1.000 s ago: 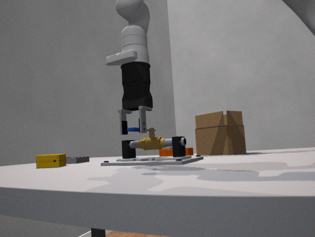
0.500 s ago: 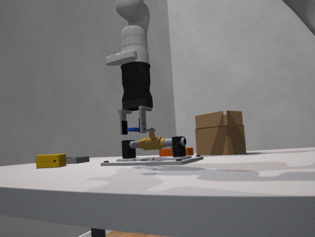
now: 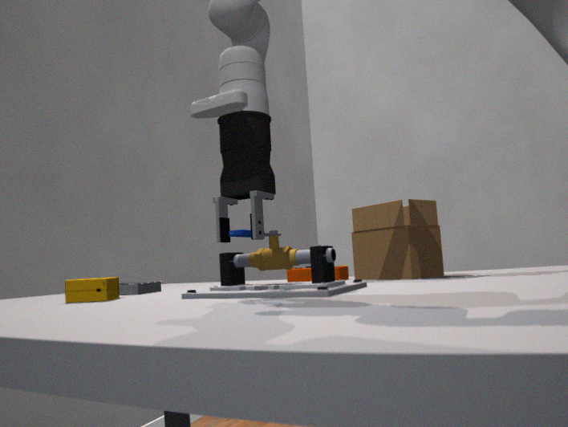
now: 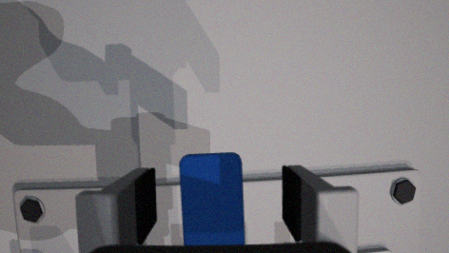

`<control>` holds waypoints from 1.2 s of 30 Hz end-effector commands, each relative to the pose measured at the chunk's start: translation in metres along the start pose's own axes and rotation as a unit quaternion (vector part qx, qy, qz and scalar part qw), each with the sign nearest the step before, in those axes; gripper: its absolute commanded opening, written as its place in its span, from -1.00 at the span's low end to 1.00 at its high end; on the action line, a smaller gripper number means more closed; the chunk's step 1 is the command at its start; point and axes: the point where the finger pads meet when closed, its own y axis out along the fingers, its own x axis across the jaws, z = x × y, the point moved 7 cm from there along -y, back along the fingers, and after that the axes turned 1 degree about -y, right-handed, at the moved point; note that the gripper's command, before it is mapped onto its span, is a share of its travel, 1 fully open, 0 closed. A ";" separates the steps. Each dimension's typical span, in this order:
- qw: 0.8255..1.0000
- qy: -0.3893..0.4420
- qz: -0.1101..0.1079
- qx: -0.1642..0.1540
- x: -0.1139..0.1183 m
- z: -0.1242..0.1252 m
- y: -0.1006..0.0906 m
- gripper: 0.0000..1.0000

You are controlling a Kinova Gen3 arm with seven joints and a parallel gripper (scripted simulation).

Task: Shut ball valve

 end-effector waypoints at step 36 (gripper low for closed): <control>1.000 0.000 -0.001 0.000 0.000 0.000 -0.046 1.00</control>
